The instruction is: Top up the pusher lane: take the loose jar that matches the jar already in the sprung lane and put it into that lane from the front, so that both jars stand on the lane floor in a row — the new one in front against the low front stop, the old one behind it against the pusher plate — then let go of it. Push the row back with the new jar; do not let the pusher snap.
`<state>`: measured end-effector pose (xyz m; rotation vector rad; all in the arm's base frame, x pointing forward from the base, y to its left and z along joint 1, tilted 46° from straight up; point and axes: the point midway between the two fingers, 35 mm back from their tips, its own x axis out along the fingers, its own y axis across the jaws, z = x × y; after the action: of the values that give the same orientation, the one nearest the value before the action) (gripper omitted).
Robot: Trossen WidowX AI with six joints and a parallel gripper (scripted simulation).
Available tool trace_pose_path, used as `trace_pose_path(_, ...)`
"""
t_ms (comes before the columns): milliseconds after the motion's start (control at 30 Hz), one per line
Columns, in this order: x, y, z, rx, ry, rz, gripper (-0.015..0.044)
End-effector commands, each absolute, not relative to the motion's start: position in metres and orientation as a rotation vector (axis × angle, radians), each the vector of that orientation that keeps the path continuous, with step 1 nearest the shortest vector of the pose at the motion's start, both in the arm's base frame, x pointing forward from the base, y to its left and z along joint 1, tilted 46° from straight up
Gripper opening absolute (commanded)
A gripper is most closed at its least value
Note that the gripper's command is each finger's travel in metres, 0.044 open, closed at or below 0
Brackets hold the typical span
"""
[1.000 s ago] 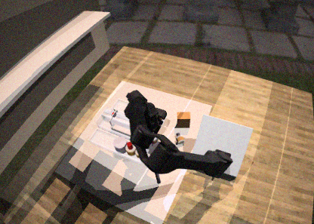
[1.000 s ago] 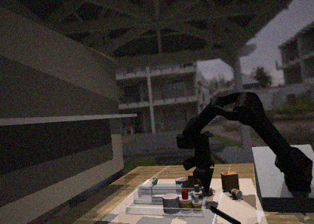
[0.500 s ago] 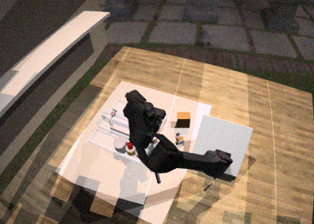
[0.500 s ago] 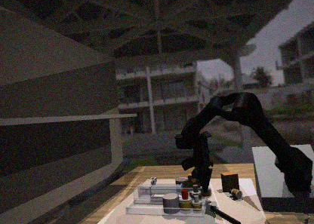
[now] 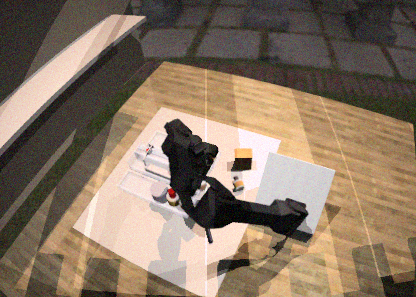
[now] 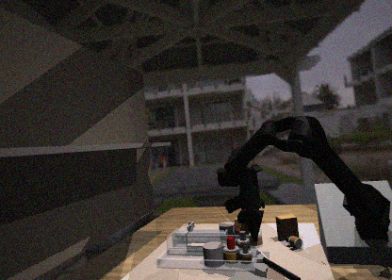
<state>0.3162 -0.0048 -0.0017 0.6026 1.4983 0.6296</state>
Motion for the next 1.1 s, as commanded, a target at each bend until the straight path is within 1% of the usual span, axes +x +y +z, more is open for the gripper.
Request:
trace_pose_path(0,0.325,-0.006,0.002,0.600,1.470,0.631,0.0000)
trace_pose_path(1067,0.336,-0.007,0.005,0.600,1.470,0.632,0.0000)
